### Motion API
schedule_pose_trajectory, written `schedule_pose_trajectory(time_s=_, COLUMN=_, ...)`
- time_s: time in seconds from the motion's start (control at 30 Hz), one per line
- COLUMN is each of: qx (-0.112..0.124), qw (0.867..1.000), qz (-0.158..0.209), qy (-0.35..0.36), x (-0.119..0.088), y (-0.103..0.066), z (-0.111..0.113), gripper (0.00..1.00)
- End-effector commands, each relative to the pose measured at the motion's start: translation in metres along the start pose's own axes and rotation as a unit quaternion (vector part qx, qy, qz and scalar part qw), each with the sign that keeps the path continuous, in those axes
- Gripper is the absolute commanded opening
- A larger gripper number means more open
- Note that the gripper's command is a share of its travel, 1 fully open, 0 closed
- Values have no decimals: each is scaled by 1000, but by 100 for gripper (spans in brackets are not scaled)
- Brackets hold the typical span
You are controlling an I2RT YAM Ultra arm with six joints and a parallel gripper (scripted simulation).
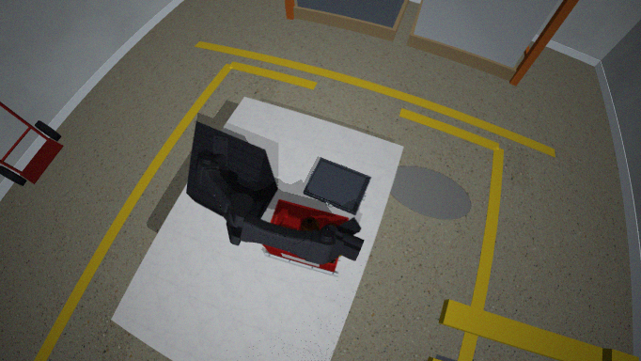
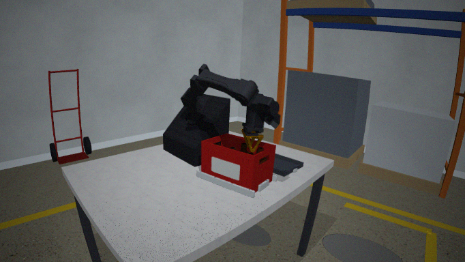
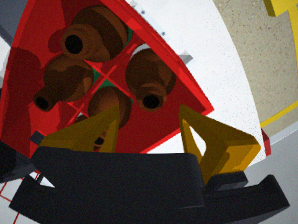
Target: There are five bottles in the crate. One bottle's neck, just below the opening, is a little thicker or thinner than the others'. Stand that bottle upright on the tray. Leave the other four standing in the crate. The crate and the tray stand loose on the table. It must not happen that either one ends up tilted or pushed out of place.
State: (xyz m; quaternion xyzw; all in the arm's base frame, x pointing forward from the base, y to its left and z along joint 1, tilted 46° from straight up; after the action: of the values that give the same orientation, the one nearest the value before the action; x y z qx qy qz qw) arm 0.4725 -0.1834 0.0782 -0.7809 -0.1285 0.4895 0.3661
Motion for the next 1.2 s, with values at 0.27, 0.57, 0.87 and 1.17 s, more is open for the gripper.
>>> schedule_pose_trajectory(time_s=0.27, qx=-17, qw=1000, qz=-10, qy=5, x=-2, y=-17, z=-4, gripper=61)
schedule_pose_trajectory(time_s=0.57, qx=-21, qw=1000, qz=-12, qy=11, x=-8, y=-21, z=-9, gripper=61)
schedule_pose_trajectory(time_s=0.87, qx=-17, qw=1000, qz=-10, qy=3, x=-3, y=-19, z=-7, gripper=61)
schedule_pose_trajectory(time_s=1.17, qx=-17, qw=1000, qz=-10, qy=3, x=-3, y=-19, z=-7, gripper=61)
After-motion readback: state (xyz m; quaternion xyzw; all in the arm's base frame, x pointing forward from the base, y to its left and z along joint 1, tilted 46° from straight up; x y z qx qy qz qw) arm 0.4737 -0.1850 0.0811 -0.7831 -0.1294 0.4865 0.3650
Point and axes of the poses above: the point where the finger pads meet when closed, its own y axis out along the fingers, its own z axis across the jaws, x = y × z, the point moved 6 cm from there along -y, back along the fingers, and after that the axes turned 14 degrees about -y, right-handed, at the moved point
